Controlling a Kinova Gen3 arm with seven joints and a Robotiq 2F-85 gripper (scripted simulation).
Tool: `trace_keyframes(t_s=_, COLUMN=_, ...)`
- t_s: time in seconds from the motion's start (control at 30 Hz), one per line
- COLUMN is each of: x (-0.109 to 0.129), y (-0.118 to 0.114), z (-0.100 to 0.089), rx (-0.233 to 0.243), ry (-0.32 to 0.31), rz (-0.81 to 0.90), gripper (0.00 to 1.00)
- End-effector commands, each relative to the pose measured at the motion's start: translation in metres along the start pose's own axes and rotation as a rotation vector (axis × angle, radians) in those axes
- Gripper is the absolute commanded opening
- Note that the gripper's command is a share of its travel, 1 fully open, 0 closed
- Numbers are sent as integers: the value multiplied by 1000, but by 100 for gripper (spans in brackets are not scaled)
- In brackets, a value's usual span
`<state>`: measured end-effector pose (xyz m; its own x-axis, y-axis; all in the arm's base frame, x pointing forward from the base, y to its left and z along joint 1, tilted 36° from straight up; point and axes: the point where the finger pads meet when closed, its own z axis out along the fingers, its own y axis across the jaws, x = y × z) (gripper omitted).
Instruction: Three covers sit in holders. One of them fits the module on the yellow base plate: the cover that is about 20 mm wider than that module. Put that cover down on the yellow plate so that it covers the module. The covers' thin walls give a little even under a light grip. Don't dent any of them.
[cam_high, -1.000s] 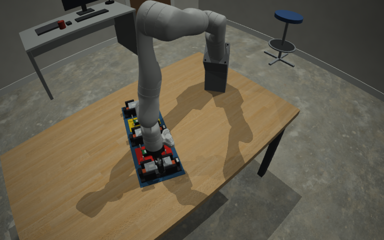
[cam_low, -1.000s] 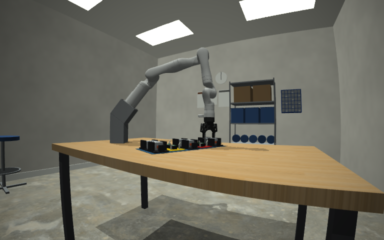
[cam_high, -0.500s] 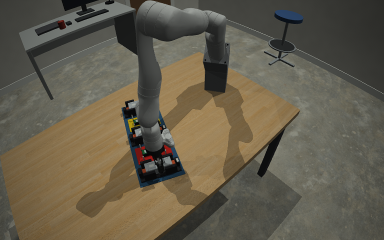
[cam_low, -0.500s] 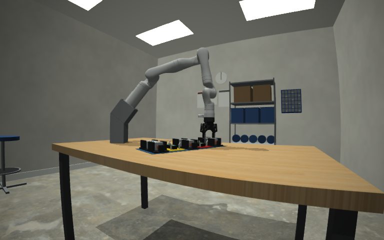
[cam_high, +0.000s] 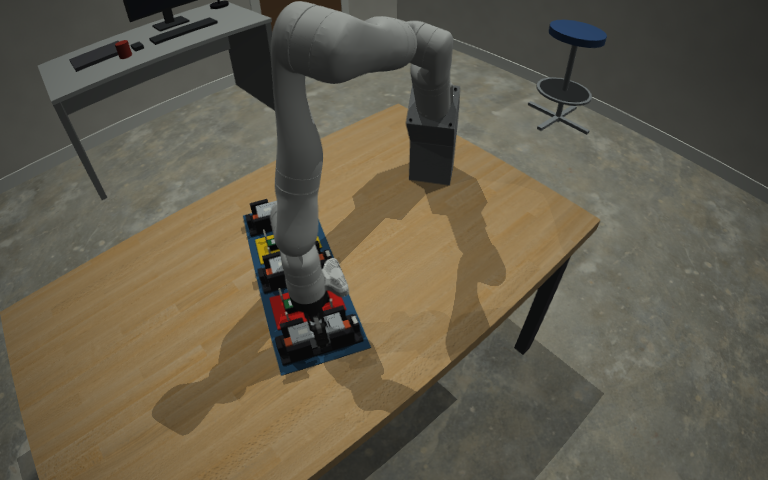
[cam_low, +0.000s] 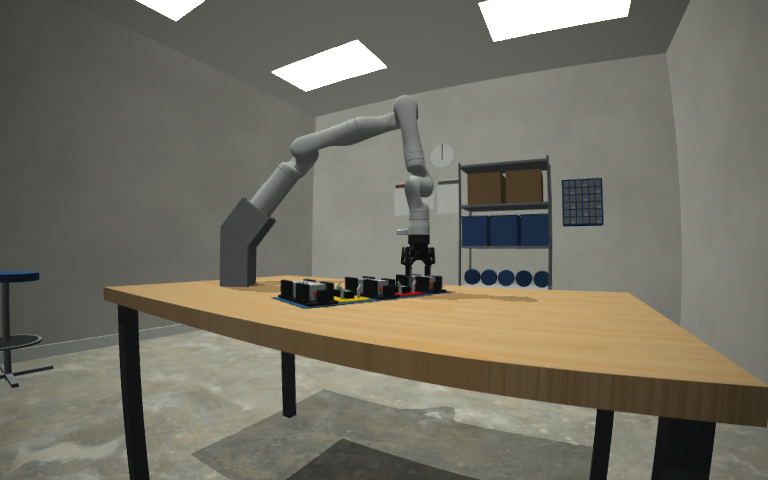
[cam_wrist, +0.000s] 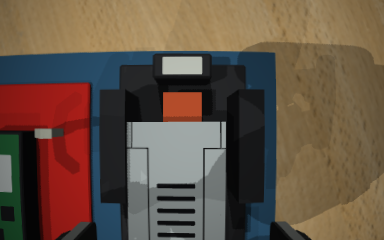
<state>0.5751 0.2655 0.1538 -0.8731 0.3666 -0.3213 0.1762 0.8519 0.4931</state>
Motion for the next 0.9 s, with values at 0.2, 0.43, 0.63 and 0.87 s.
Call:
trace_keyframes(t_s=0.2, x=-2, y=0, z=8, rx=-1, ry=-5, rz=-2, gripper=100)
trace_keyframes(t_s=0.43, x=-2, y=0, z=9, rx=-1, ry=-5, rz=-2, gripper=100)
trace_keyframes(t_s=0.63, x=0, y=0, z=14, rx=0, ry=-2, rz=0, gripper=100)
trace_keyframes(t_s=0.87, x=-2, y=0, z=19, rx=-1, ry=-5, rz=-2, gripper=100)
